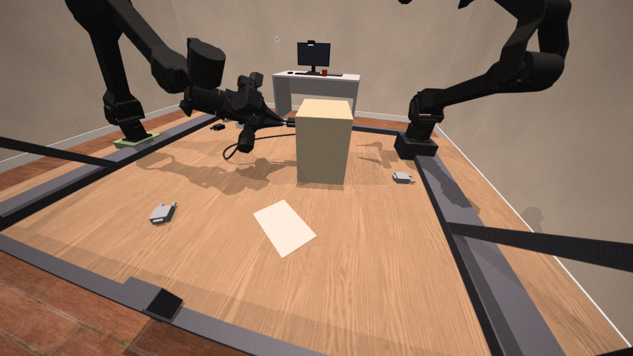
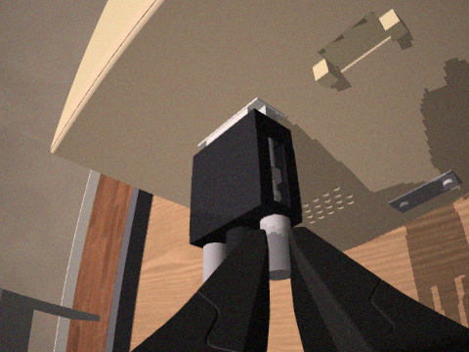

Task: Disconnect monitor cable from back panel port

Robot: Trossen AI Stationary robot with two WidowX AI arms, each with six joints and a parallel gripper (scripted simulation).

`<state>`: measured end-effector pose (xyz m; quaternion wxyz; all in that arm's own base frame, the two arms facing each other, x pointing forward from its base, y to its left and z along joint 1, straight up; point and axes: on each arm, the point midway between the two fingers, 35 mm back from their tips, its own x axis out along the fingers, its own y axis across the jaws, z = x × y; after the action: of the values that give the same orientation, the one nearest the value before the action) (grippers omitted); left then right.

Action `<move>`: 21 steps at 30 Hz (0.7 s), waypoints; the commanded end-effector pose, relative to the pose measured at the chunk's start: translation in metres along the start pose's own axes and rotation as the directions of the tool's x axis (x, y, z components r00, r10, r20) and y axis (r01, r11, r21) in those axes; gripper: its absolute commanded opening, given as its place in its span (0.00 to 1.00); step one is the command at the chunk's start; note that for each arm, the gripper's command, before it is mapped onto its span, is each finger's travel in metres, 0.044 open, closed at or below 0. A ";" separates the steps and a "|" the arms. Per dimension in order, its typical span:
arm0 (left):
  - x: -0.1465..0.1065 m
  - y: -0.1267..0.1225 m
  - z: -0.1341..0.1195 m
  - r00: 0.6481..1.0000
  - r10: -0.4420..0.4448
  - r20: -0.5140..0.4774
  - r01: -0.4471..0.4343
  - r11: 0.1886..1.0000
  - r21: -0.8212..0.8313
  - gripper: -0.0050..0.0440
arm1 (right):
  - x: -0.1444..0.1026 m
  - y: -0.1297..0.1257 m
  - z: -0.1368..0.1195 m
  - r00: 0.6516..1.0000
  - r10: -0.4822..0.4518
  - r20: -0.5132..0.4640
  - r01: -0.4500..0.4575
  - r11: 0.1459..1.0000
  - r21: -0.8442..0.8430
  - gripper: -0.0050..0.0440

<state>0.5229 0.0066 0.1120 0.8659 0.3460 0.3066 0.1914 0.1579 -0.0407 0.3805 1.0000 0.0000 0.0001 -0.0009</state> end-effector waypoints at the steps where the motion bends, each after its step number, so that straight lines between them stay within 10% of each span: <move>1: -0.004 0.008 0.008 1.000 0.013 0.012 -0.013 1.000 -0.017 0.10 | 0.000 0.001 0.003 1.000 0.002 0.001 -0.002 1.000 -0.005 1.00; 21: -0.004 0.008 0.008 1.000 0.013 0.012 -0.013 1.000 -0.017 0.89 | 0.000 0.001 0.003 1.000 0.002 0.001 -0.002 1.000 -0.005 1.00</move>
<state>0.5225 0.0066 0.1117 0.8645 0.3472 0.3084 0.1923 0.1579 -0.0407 0.3805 1.0000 0.0000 0.0001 -0.0009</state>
